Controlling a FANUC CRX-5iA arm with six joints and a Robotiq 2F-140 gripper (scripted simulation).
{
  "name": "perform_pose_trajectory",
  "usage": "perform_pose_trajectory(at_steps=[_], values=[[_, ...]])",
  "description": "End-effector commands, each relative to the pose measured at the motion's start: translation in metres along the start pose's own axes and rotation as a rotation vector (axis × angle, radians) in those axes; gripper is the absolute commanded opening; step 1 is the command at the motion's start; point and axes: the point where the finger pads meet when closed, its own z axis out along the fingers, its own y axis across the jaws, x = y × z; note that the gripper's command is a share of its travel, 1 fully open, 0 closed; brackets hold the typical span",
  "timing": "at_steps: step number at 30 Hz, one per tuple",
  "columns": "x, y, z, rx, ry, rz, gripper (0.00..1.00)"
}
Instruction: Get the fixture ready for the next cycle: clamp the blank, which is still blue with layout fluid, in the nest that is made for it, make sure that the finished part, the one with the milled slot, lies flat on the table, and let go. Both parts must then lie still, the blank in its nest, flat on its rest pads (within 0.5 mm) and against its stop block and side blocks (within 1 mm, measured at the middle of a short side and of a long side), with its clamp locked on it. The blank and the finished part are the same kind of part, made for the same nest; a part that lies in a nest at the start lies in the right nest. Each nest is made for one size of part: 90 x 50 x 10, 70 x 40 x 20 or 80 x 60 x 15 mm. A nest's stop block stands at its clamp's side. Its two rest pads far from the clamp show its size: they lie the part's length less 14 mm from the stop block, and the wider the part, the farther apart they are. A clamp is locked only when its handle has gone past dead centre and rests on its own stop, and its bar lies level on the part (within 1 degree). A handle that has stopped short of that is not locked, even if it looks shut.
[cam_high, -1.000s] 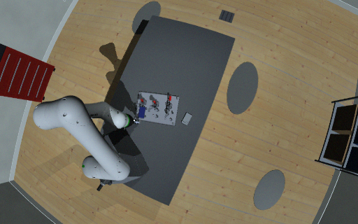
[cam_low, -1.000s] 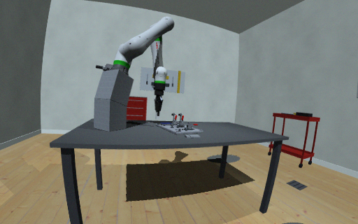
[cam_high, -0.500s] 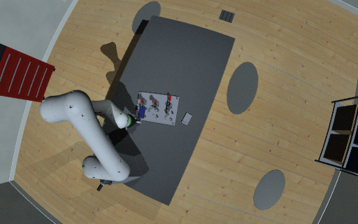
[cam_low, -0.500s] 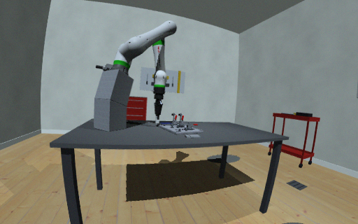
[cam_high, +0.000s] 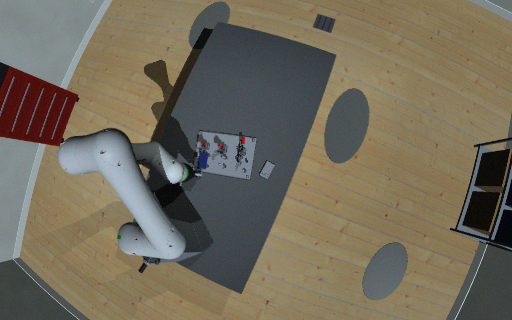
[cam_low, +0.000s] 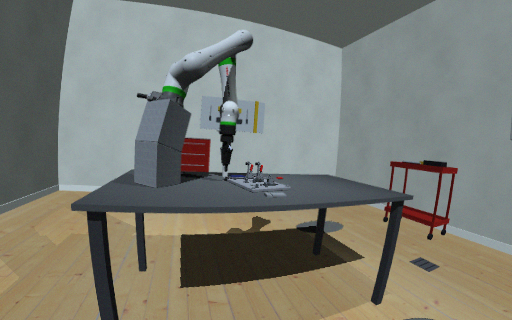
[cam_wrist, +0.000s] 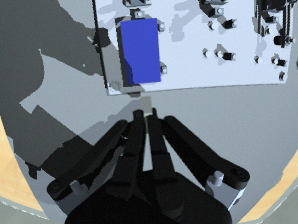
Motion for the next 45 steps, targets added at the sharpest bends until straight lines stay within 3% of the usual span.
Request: perform_pose_trajectory(at_steps=[1, 45], values=[[0.0001, 0.0001, -0.0001, 0.000, 0.000, 0.000, 0.00], [0.0040, 0.0002, 0.0049, 0.000, 0.000, 0.000, 0.00]])
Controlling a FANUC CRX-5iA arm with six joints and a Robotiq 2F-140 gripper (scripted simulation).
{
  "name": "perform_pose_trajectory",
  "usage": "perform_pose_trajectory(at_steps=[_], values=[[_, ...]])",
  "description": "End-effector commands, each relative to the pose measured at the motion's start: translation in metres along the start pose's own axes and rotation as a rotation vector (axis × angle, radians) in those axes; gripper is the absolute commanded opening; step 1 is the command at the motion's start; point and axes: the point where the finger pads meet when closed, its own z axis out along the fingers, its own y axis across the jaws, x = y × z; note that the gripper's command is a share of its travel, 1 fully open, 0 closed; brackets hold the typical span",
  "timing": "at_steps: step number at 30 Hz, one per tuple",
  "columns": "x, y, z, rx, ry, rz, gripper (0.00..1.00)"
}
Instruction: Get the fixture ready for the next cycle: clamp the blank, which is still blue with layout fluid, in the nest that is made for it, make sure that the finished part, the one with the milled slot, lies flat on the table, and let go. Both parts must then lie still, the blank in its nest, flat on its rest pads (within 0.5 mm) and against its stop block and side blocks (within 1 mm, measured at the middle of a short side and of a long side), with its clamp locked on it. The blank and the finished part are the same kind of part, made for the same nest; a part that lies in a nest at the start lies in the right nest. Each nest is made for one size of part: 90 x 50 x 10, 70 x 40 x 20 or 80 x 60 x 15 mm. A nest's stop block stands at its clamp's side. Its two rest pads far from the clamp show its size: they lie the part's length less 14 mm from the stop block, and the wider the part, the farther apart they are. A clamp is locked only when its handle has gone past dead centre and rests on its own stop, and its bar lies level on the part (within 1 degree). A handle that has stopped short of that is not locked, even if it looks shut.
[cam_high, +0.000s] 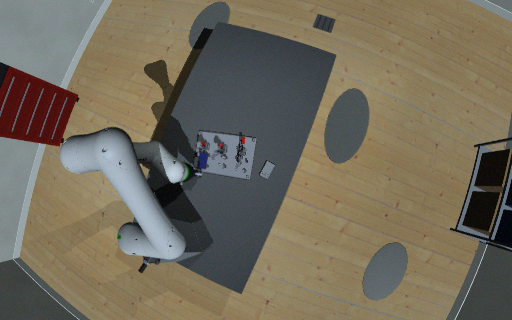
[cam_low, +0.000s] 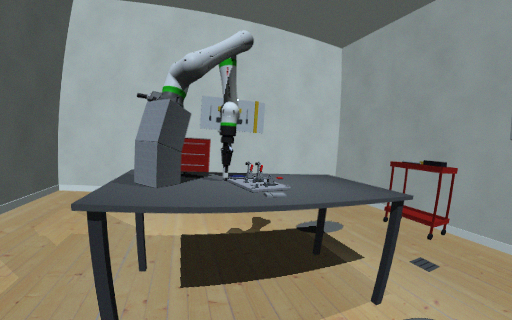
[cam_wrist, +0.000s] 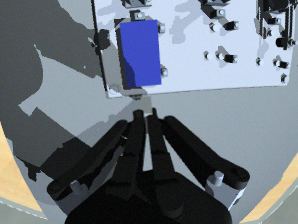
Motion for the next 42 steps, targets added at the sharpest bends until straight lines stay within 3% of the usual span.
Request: perform_pose_trajectory(at_steps=[1, 42], values=[[0.0009, 0.0001, -0.0001, 0.000, 0.000, 0.000, 0.00], [0.0089, 0.0001, 0.0000, 0.000, 0.000, 0.000, 0.00]])
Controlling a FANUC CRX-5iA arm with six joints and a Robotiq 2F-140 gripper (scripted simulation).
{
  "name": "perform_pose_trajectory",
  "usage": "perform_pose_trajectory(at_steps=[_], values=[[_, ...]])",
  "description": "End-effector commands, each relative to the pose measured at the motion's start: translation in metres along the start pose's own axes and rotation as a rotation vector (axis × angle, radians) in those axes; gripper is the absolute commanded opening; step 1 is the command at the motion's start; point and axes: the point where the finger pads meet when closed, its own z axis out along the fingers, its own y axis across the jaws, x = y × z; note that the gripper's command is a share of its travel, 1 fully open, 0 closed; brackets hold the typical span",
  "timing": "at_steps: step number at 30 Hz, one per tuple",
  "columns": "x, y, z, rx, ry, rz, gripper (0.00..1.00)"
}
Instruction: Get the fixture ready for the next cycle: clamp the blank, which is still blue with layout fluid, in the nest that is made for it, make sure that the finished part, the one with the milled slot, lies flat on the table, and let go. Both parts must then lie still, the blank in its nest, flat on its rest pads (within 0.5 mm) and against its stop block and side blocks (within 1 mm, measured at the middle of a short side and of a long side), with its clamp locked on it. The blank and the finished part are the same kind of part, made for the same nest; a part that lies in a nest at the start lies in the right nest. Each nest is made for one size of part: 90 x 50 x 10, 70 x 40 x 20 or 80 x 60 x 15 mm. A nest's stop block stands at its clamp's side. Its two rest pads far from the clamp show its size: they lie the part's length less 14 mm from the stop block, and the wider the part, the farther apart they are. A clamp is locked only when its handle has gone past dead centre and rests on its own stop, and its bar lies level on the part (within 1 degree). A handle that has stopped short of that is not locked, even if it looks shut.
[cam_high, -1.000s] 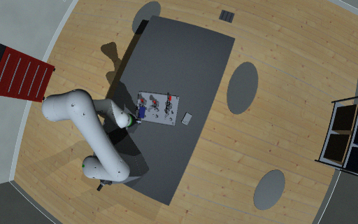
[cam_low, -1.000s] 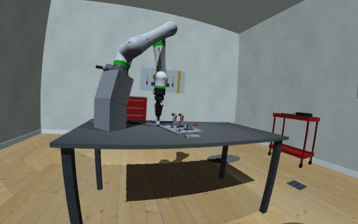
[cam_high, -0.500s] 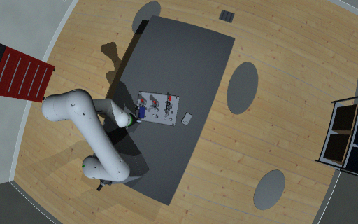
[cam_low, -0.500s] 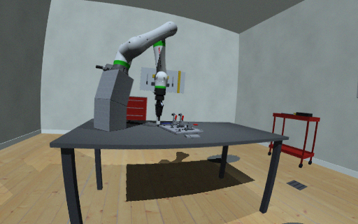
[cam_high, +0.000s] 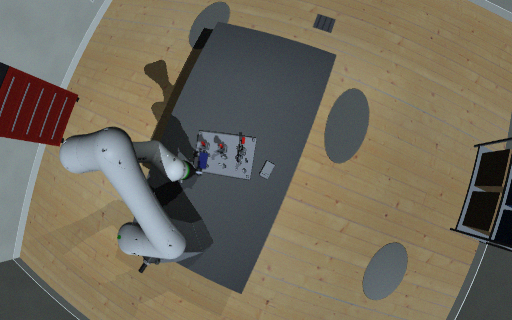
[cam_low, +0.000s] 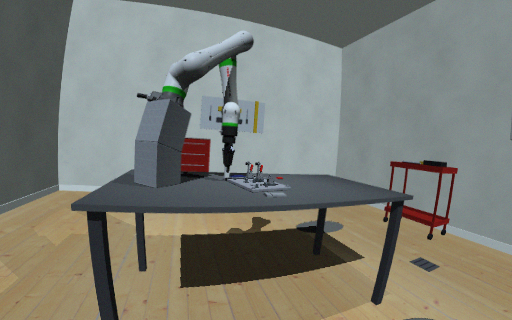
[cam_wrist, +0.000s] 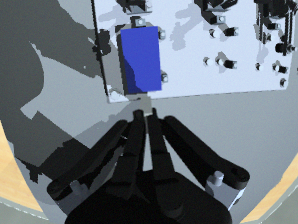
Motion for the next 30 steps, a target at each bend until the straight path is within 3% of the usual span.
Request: perform_pose_trajectory(at_steps=[1, 30], values=[[0.0001, 0.0001, -0.0001, 0.000, 0.000, 0.000, 0.00], [0.0070, 0.0001, -0.0001, 0.000, 0.000, 0.000, 0.00]])
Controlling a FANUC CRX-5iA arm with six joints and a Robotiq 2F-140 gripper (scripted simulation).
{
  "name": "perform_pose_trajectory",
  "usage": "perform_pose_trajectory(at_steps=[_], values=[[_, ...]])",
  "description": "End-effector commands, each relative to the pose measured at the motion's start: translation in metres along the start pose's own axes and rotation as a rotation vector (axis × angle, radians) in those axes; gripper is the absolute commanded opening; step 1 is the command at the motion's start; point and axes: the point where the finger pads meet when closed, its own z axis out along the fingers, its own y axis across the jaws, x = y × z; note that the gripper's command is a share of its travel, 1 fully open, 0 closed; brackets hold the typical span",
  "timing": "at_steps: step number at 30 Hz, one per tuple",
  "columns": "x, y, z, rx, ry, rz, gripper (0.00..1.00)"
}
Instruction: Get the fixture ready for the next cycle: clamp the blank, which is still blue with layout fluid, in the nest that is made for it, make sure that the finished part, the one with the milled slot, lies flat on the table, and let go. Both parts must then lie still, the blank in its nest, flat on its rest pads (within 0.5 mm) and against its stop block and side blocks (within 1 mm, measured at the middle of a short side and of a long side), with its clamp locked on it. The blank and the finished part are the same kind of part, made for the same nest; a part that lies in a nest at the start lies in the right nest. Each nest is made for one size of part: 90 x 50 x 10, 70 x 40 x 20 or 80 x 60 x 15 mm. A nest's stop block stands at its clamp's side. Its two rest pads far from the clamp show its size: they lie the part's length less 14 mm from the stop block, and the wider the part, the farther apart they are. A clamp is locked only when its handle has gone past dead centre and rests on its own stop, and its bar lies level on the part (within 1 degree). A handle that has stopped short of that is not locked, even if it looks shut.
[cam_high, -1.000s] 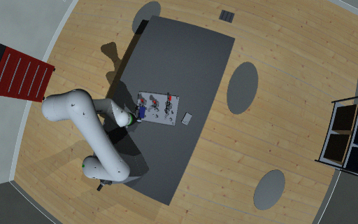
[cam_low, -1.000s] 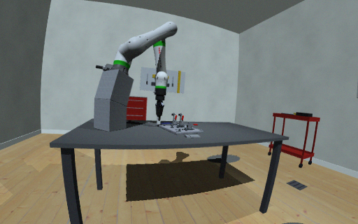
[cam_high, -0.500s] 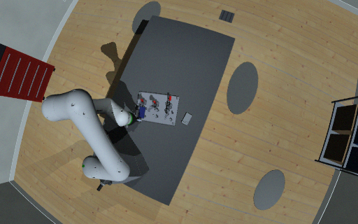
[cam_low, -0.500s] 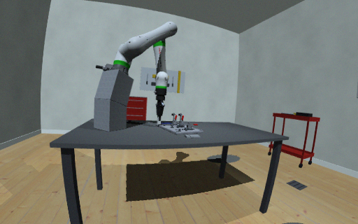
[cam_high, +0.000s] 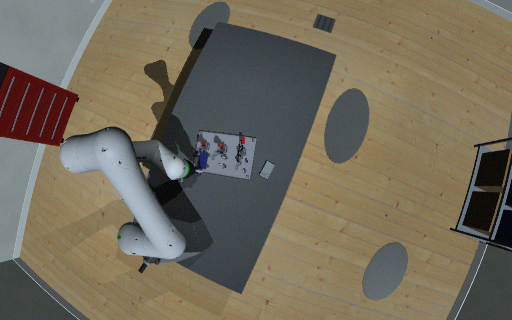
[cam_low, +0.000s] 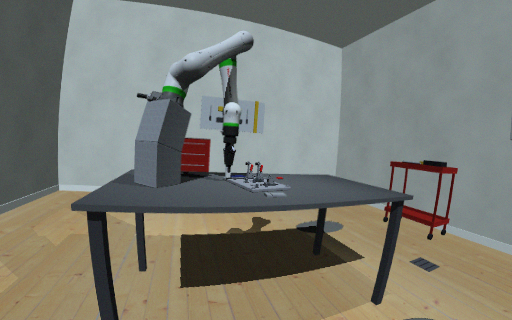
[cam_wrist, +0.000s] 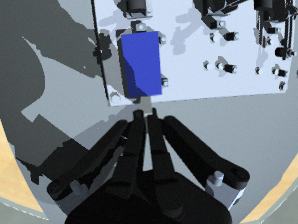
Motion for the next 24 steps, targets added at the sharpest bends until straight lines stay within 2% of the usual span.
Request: perform_pose_trajectory(at_steps=[1, 24], values=[[0.0009, 0.0001, -0.0001, 0.000, 0.000, 0.000, 0.00], [0.0053, 0.0001, -0.0001, 0.000, 0.000, 0.000, 0.00]])
